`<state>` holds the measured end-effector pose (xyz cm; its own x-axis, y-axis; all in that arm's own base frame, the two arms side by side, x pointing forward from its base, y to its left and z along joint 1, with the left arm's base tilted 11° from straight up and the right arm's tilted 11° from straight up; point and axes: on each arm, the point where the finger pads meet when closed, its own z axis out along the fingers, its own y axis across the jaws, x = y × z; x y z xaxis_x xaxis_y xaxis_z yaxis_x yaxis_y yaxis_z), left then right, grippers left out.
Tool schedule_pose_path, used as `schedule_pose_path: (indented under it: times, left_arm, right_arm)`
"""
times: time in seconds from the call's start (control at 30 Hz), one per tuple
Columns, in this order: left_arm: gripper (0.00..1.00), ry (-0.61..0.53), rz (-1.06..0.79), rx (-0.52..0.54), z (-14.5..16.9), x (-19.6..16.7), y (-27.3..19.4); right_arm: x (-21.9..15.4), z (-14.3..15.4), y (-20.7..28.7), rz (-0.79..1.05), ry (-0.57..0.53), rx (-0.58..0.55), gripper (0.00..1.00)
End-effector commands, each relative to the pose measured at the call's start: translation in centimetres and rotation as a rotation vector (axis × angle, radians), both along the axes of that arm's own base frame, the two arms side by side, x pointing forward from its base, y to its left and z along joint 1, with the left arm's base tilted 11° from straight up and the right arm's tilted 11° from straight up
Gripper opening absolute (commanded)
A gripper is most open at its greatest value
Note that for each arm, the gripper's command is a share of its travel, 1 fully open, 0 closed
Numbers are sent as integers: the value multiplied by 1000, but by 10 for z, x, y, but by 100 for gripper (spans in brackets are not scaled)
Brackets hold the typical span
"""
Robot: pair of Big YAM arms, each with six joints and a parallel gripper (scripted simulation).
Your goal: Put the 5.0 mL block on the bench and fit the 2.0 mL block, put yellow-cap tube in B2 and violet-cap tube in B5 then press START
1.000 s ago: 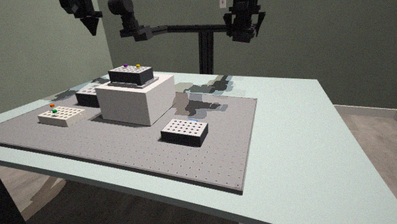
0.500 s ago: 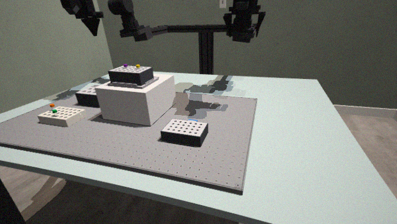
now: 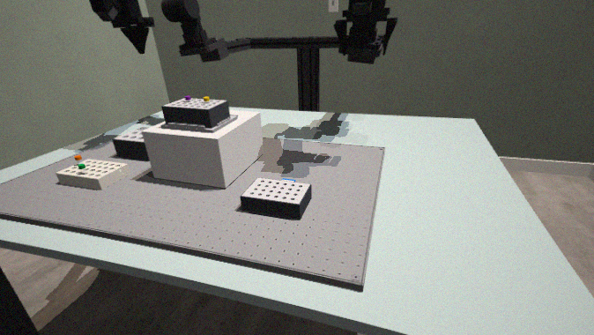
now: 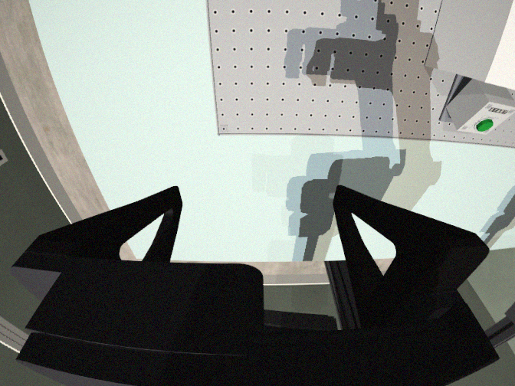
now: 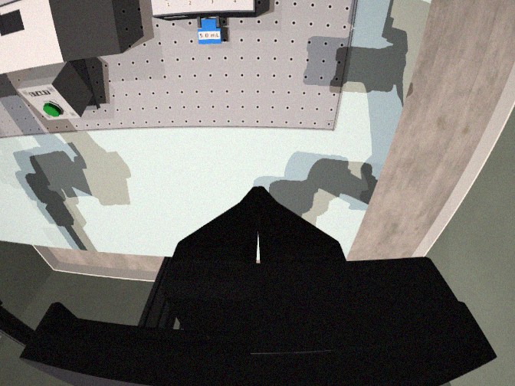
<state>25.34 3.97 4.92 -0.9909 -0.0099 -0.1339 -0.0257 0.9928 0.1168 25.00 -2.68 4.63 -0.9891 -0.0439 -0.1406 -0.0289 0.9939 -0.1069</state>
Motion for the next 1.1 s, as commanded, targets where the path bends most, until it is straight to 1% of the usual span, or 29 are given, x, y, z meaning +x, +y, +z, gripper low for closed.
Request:
schedule_pose_path:
  times: [0.0,0.33,0.6,1.07]
  left_arm:
    - [100,-75,-1,5,22,26,-2]
    - [100,-75,-1,5,22,26,-2]
    - [100,-75,-1,5,22,26,-2]
    - [100,-75,-1,5,22,26,-2]
  right_arm:
    - [11,6,3,22,-36,1,0]
    - [8,7,3,22,-41,0,0]
    - [23,20,2,21,-77,-2,0]
    - [24,15,2,20,-49,-2,0]
